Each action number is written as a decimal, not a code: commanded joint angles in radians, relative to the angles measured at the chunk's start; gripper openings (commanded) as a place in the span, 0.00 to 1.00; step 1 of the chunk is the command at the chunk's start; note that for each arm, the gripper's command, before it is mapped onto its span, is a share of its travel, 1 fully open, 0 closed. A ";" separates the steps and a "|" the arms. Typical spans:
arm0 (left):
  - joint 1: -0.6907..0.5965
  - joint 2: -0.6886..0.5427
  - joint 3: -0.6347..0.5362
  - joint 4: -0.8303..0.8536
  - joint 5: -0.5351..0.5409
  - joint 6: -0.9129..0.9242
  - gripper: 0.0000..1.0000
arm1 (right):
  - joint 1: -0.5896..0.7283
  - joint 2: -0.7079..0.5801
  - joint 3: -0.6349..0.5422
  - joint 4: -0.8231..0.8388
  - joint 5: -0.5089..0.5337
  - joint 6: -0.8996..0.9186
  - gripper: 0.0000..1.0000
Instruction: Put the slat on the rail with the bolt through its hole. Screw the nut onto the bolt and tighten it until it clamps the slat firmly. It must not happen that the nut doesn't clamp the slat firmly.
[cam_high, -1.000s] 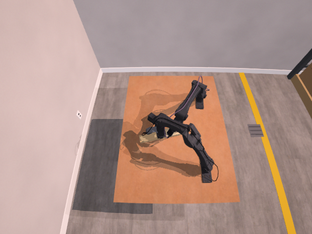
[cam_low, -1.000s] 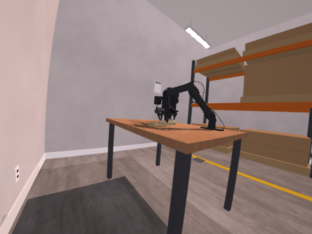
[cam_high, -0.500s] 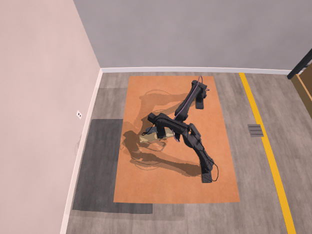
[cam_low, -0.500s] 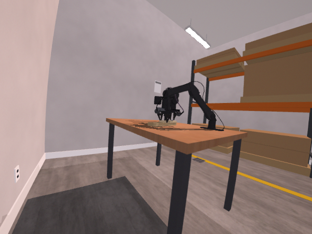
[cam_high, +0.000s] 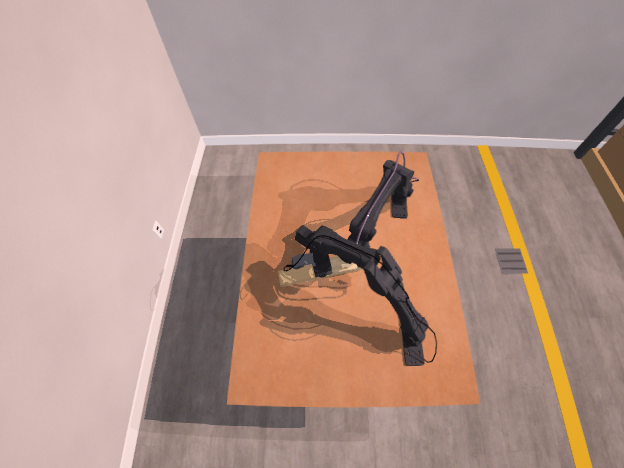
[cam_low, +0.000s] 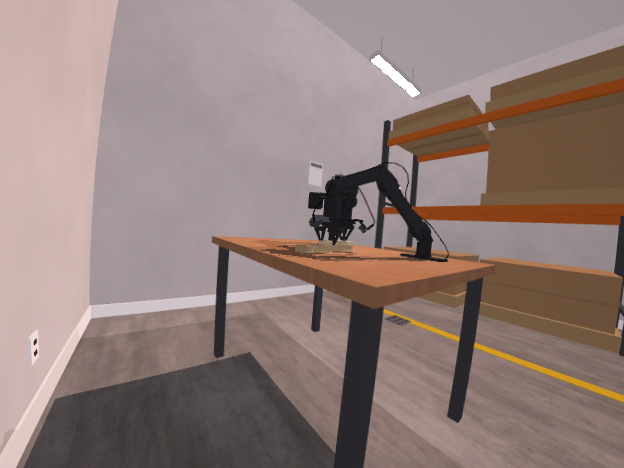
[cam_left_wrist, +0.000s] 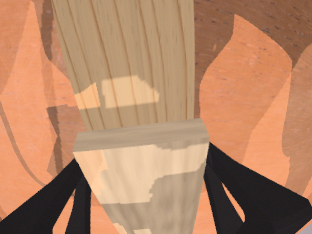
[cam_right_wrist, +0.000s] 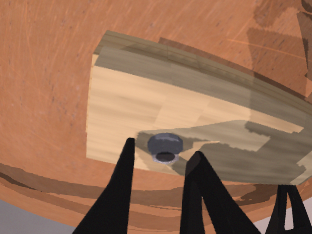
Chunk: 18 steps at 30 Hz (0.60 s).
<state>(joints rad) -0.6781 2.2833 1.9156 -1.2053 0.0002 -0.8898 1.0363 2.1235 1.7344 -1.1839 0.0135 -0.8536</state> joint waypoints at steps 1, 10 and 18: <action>0.000 -0.009 0.005 0.001 0.000 0.000 0.72 | 0.004 -0.012 0.022 -0.012 0.001 -0.251 0.34; 0.000 -0.009 0.005 0.001 0.000 0.000 0.72 | -0.002 -0.009 0.026 -0.017 -0.012 -0.406 0.34; 0.000 -0.009 0.005 0.001 0.000 0.000 0.72 | -0.003 -0.007 0.029 -0.020 -0.013 -0.409 0.34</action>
<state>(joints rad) -0.6781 2.2833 1.9156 -1.2053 0.0002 -0.8898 1.0363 2.1235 1.7344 -1.1843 0.0143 -1.2457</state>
